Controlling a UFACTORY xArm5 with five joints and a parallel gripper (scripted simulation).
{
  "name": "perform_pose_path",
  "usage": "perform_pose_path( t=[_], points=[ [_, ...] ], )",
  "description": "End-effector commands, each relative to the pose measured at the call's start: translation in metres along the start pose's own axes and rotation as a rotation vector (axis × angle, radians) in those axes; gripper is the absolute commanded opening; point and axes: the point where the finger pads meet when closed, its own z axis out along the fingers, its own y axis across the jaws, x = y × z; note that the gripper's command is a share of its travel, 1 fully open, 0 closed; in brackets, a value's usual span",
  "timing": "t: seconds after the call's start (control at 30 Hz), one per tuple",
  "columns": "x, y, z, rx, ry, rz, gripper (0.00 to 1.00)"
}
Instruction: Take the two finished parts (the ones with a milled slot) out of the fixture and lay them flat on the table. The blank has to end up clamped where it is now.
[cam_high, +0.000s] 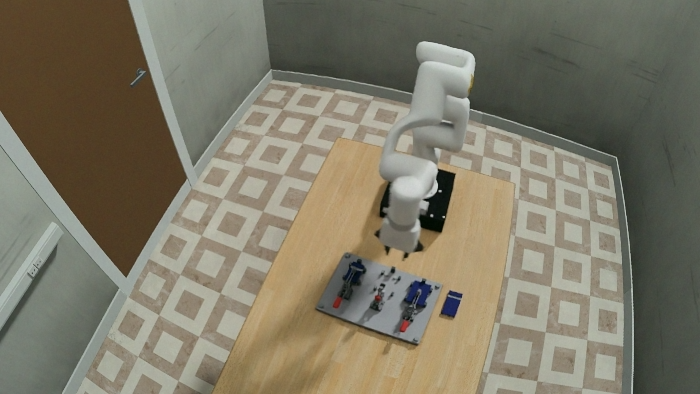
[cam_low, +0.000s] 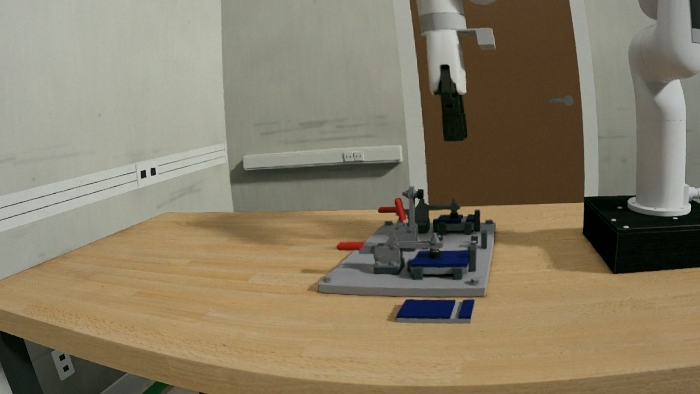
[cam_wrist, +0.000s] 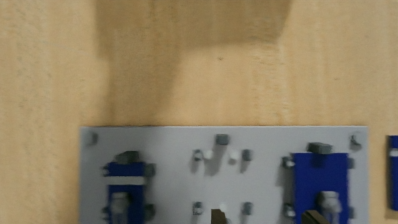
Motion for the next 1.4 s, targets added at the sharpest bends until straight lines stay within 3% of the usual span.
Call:
perform_pose_path(
  t=[0.0, 0.23, 1.03, 1.37],
  points=[
    [-0.005, -0.067, -0.003, -0.002, -0.009, -0.009, 0.48],
    [-0.005, -0.115, -0.002, -0.003, -0.008, -0.009, 0.48],
    [-0.005, -0.118, -0.001, -0.003, -0.008, -0.009, 0.48],
    [-0.005, -0.118, 0.033, -0.003, -0.008, -0.009, 0.48]
  ],
)
